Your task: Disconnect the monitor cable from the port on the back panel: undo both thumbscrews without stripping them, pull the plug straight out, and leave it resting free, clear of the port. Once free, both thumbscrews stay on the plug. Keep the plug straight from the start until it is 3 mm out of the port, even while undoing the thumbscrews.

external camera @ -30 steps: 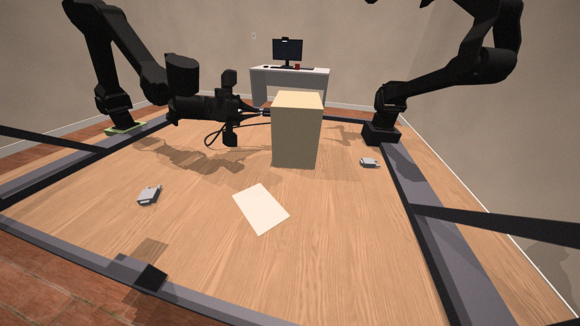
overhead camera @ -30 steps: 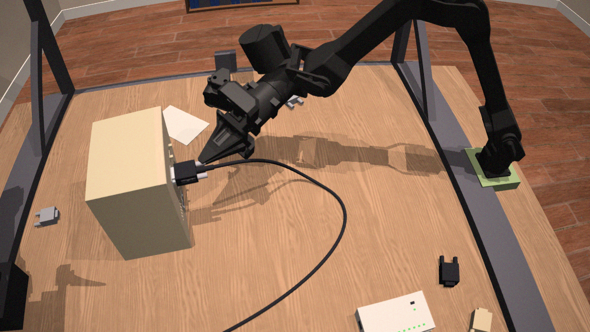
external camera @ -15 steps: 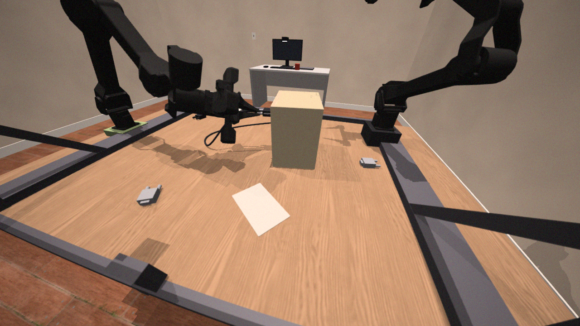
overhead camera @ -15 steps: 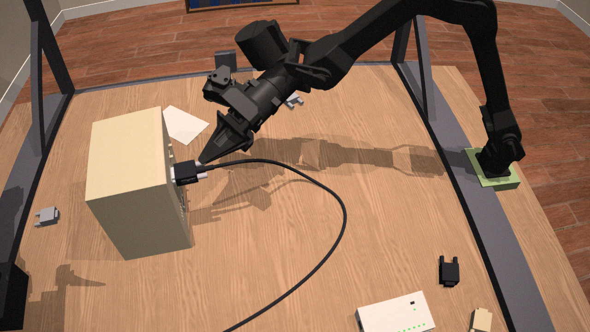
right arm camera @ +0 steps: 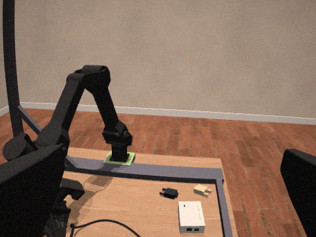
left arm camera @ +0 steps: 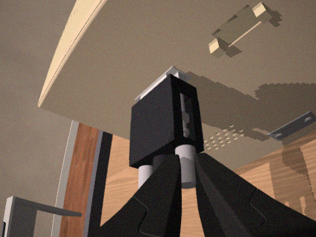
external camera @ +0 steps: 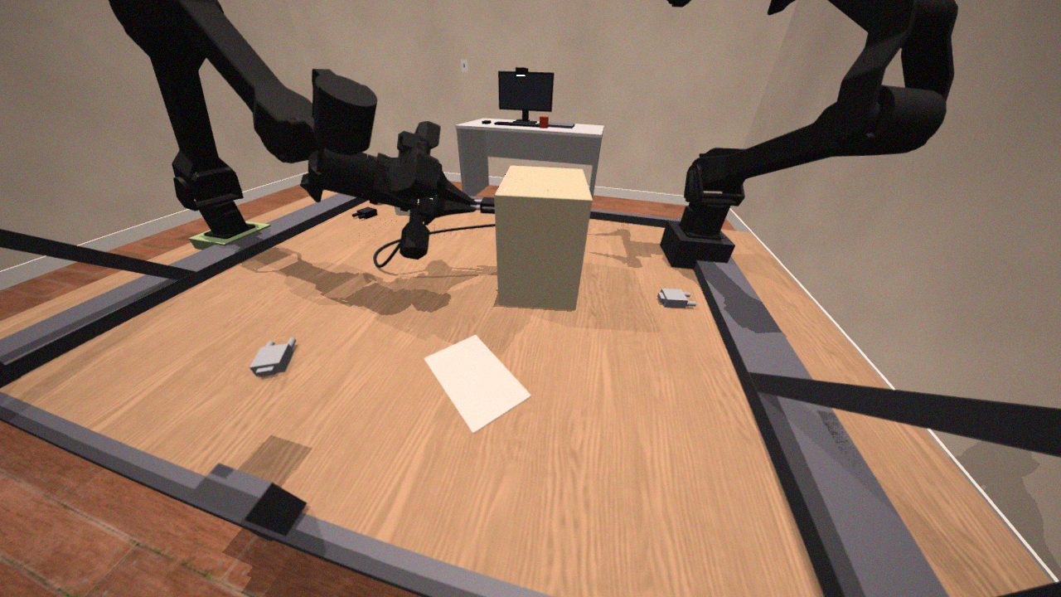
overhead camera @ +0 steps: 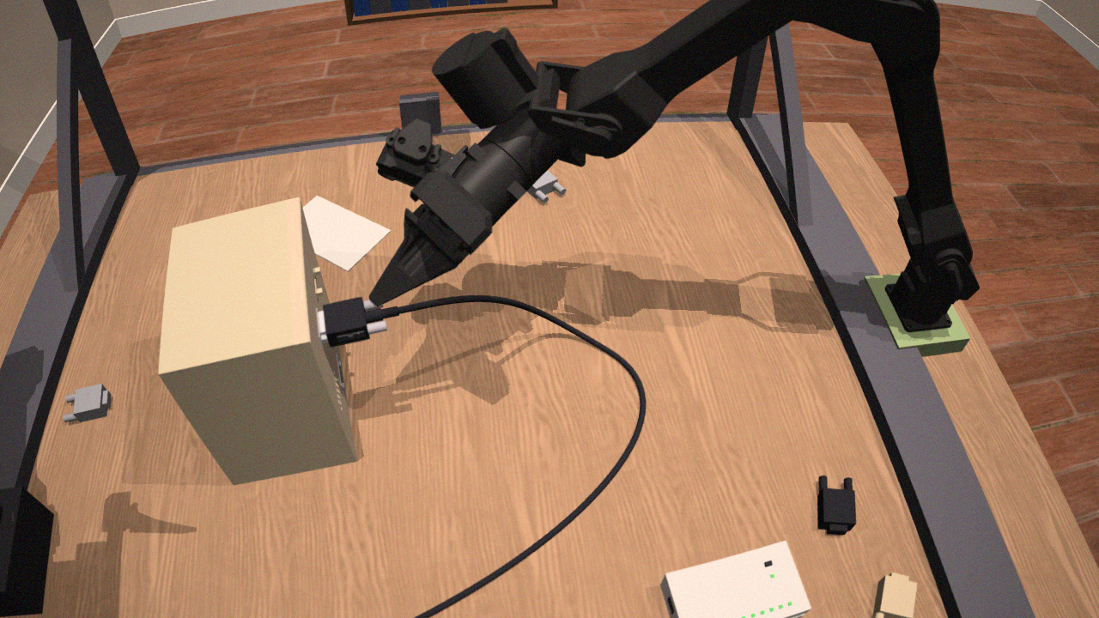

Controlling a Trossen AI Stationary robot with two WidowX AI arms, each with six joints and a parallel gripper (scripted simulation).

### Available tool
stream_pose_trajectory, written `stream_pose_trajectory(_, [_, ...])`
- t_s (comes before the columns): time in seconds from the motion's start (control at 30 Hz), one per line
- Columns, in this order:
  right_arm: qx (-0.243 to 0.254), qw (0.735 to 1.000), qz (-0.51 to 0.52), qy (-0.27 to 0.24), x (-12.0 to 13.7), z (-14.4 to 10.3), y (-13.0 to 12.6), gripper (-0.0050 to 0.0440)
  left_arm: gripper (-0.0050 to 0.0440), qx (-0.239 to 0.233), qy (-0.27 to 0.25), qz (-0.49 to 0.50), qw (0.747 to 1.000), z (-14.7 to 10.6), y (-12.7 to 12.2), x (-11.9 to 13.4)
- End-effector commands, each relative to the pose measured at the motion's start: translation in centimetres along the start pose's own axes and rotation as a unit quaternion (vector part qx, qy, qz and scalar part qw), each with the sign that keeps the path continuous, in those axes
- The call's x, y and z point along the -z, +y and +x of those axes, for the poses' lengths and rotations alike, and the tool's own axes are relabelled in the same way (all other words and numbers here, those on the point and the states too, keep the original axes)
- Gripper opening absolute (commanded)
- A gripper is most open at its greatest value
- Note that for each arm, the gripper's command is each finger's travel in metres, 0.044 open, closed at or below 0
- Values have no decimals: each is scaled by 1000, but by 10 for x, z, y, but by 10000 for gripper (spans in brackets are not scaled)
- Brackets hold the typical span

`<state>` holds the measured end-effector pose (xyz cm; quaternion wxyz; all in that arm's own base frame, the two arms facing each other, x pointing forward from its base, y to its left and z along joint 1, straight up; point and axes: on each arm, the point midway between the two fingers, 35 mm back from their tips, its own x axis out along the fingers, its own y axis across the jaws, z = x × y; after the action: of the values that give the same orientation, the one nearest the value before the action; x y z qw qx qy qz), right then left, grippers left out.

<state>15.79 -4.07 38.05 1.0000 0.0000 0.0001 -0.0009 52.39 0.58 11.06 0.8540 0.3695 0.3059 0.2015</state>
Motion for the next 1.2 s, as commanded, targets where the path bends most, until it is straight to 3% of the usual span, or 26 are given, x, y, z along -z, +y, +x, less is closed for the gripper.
stream_pose_trajectory(0.0, [-1,1000,-3,-1,-3,0,1,440,0,12,-8,-30,999,-4,11,-8])
stream_pose_trajectory(0.17, [-1,1000,-3,-1,-3,0,1,440,0,12,-8,-30,999,-4,11,-8])
stream_pose_trajectory(0.63, [-1,1000,-3,-1,-3,0,1,440,336,12,-8,-30,999,-4,11,-8])
stream_pose_trajectory(0.7, [-1,1000,-3,-1,-3,0,1,440,336,12,-8,-30,999,-4,11,-8])
stream_pose_trajectory(0.83, [-1,1000,-3,-1,-3,0,1,440,432,12,-8,-30,999,-4,11,-8])
stream_pose_trajectory(1.17, [-1,1000,-3,-1,-3,0,1,440,440,10,-9,-27,1000,-4,10,-8])
